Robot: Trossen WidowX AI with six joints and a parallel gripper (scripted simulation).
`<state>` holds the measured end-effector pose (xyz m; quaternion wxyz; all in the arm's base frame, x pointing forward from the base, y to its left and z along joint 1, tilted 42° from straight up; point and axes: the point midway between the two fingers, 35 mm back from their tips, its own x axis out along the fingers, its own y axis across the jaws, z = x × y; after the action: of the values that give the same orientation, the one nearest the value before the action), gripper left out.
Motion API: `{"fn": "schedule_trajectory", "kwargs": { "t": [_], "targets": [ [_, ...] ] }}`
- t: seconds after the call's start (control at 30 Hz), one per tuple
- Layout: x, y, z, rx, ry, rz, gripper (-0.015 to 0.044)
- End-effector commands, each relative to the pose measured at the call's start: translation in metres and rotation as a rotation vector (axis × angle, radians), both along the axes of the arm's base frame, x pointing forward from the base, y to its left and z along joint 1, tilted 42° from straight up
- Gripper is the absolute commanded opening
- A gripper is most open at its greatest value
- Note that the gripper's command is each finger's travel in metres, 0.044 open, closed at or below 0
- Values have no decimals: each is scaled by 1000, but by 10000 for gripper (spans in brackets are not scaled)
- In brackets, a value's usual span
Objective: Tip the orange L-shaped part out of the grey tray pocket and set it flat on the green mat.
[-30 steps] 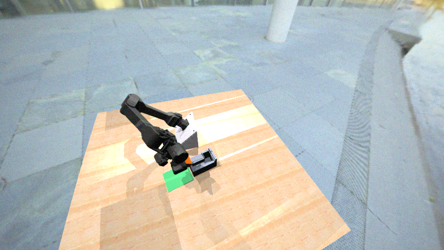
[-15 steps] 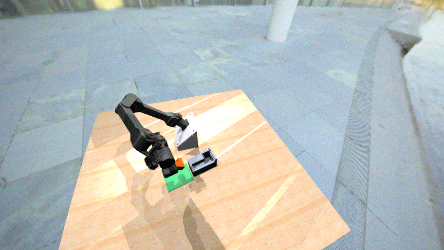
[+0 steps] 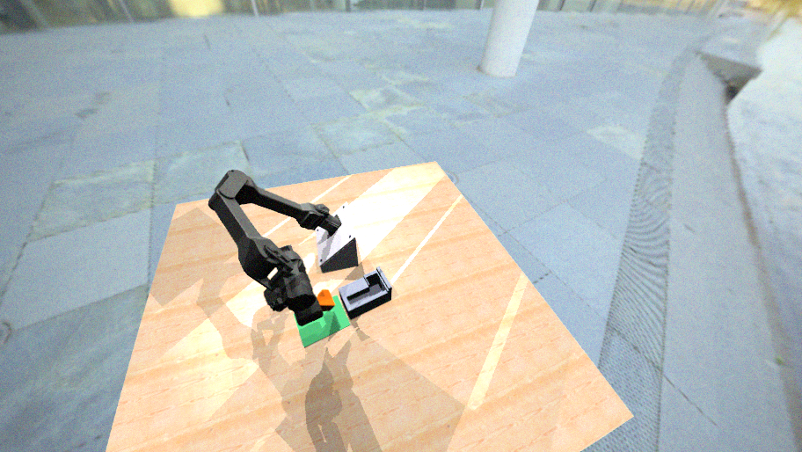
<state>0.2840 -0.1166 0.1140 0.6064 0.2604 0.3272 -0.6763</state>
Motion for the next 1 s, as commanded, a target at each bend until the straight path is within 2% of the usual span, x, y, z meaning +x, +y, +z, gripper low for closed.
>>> {"fn": "schedule_trajectory", "kwargs": {
  "t": [0.0, 0.97],
  "targets": [
    [-1, -5, -4, -3, 2, 1, 0],
    [-8, -35, -38, -6, 2, 1, 0]
  ]
}}
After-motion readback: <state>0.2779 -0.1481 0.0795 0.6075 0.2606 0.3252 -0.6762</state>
